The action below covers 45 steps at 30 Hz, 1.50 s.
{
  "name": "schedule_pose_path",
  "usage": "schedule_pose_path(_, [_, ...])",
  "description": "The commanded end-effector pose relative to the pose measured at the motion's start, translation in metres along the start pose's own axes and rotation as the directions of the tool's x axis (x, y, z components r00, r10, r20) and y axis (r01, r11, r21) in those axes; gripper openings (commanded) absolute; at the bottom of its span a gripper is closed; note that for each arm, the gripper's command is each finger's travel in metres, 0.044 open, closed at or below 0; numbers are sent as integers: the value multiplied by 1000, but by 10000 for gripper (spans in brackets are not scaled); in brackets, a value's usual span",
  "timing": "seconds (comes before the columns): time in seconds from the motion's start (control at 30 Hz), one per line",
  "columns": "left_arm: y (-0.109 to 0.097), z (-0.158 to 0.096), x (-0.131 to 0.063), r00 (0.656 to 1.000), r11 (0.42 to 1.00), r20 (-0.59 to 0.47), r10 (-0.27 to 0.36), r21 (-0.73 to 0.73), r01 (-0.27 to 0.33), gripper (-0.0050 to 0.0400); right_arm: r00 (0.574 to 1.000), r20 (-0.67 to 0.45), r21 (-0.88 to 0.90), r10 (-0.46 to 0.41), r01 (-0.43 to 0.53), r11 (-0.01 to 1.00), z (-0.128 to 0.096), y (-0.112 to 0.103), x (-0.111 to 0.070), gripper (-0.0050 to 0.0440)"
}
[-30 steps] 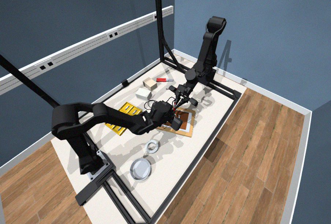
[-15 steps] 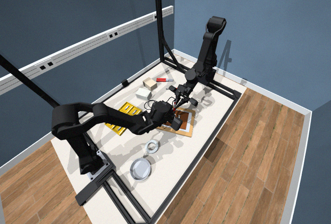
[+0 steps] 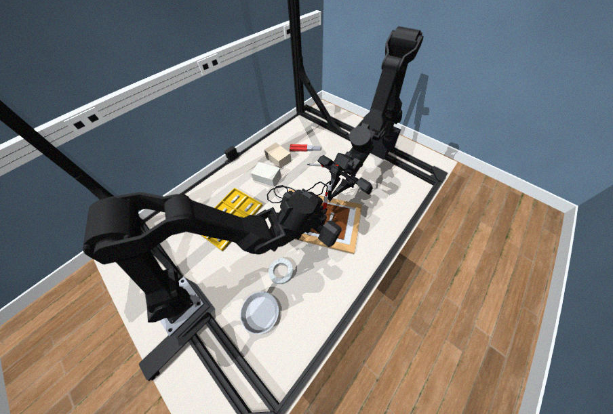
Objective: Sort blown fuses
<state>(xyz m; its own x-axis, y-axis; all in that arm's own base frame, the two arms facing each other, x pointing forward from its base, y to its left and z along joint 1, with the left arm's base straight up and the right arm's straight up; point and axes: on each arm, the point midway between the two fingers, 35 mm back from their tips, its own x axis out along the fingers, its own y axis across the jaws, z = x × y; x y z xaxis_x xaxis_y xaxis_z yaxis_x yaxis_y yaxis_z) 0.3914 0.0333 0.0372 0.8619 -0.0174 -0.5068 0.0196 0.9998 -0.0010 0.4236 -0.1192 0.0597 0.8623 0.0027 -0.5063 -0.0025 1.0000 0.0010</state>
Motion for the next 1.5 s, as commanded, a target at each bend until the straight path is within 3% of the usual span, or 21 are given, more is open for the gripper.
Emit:
schedule_pose_path(0.0, [5,8,-10,1000,1000,26,3,5,-3,-50,999,49,-19,-7,8,1000,22,-9,-10,-50])
schedule_pose_path(0.23, [12,5,-22,1000,1000,25,3,6,-3,-50,999,49,-20,-8,9,1000,23,-15,-15,-50])
schedule_pose_path(0.6, [18,5,-30,1000,1000,28,3,6,-4,-50,1000,27,-6,-5,6,1000,14,-13,6,-50])
schedule_pose_path(1.1, [17,5,-4,1000,1000,26,5,2,-5,-50,1000,27,-6,-5,5,1000,13,-13,27,-50])
schedule_pose_path(1.47, [17,4,11,1000,1000,26,4,2,-4,-50,1000,29,-9,-4,5,1000,13,-13,24,-50])
